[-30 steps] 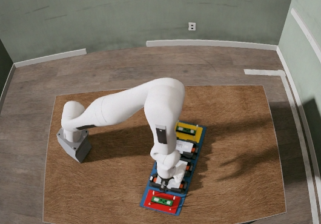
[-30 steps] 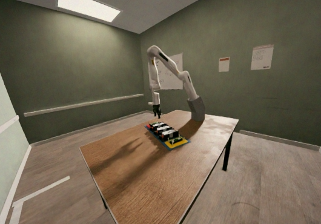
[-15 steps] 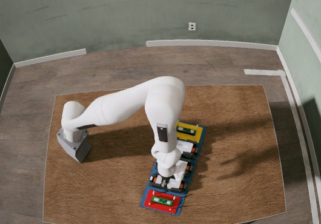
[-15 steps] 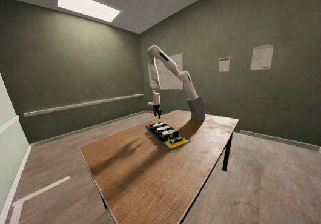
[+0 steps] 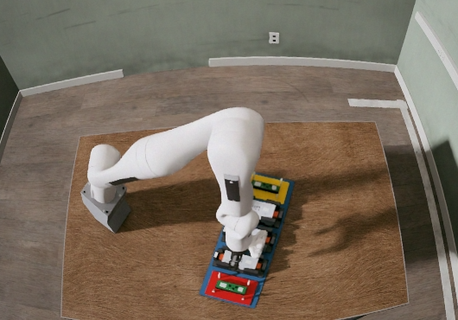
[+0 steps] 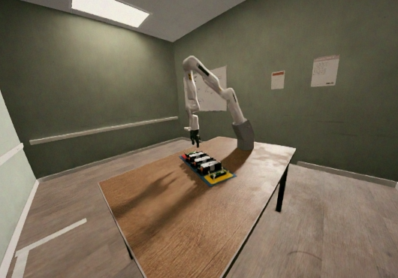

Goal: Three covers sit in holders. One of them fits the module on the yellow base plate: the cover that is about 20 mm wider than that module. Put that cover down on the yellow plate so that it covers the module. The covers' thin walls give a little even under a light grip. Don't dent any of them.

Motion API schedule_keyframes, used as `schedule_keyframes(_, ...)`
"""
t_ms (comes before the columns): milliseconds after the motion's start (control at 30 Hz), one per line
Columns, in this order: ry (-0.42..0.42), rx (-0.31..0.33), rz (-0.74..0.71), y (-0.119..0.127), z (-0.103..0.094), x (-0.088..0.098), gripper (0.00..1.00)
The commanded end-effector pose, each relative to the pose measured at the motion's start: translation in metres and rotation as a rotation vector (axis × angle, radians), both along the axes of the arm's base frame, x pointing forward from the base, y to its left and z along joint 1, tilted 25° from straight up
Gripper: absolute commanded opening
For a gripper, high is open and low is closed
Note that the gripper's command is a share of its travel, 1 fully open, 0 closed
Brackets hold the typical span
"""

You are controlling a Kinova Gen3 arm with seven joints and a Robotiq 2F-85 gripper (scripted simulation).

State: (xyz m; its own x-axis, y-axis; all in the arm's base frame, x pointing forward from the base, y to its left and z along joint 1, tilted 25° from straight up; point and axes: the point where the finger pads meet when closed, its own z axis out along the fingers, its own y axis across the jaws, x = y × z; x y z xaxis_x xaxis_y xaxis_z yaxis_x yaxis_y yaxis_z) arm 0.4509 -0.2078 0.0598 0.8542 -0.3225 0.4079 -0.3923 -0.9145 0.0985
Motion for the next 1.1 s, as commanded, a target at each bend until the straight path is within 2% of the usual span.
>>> schedule_keyframes(0,-0.001,0.000,0.000,0.000,0.001,0.000,1.00)
schedule_keyframes(567,-0.001,0.000,0.000,0.002,-0.005,0.004,1.00)
schedule_keyframes(900,-0.001,0.000,0.000,-0.002,-0.023,0.011,1.00)
schedule_keyframes(1067,-0.001,0.000,0.000,-0.002,-0.023,0.011,1.00)
